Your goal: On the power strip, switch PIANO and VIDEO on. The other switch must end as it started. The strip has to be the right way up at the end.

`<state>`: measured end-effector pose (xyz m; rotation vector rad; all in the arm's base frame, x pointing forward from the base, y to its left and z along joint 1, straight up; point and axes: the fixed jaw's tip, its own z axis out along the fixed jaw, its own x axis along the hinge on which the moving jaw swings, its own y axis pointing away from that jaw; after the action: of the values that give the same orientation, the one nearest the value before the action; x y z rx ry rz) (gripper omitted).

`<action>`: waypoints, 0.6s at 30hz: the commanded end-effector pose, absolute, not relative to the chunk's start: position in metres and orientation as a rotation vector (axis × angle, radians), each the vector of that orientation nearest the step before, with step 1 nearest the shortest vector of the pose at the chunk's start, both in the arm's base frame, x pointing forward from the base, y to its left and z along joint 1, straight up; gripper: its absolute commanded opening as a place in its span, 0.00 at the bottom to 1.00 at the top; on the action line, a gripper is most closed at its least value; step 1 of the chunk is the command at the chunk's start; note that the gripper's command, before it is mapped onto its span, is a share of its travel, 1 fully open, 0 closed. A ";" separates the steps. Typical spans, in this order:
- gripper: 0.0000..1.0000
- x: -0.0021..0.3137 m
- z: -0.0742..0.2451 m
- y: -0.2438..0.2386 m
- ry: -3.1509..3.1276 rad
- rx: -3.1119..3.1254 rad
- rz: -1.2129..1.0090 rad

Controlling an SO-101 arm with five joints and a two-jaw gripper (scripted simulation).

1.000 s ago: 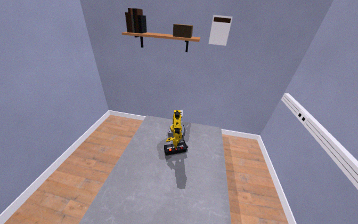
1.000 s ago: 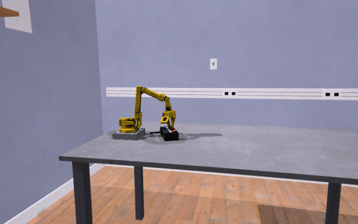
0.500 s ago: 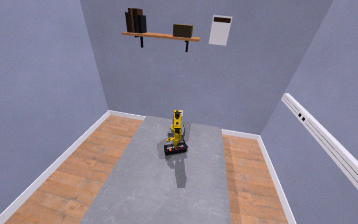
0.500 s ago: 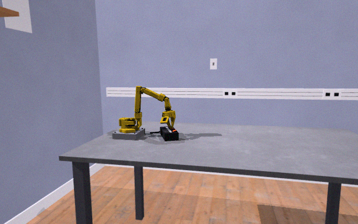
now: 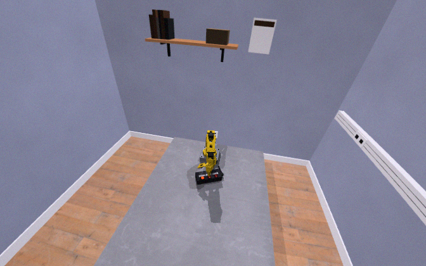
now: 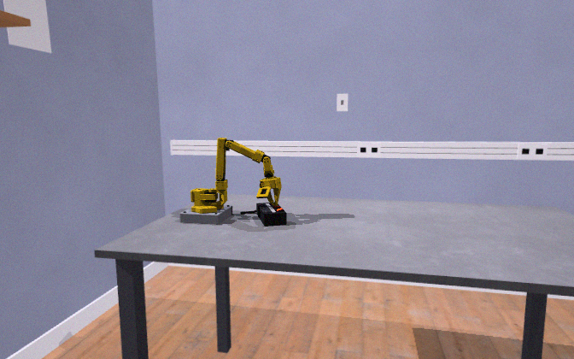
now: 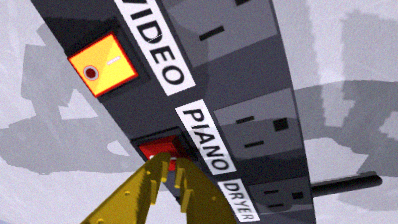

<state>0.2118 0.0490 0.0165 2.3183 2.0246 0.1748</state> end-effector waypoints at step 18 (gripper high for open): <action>0.00 0.189 -0.015 0.043 2.074 2.362 -0.005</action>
<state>0.2125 0.0493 0.0161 2.3087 2.0166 0.2074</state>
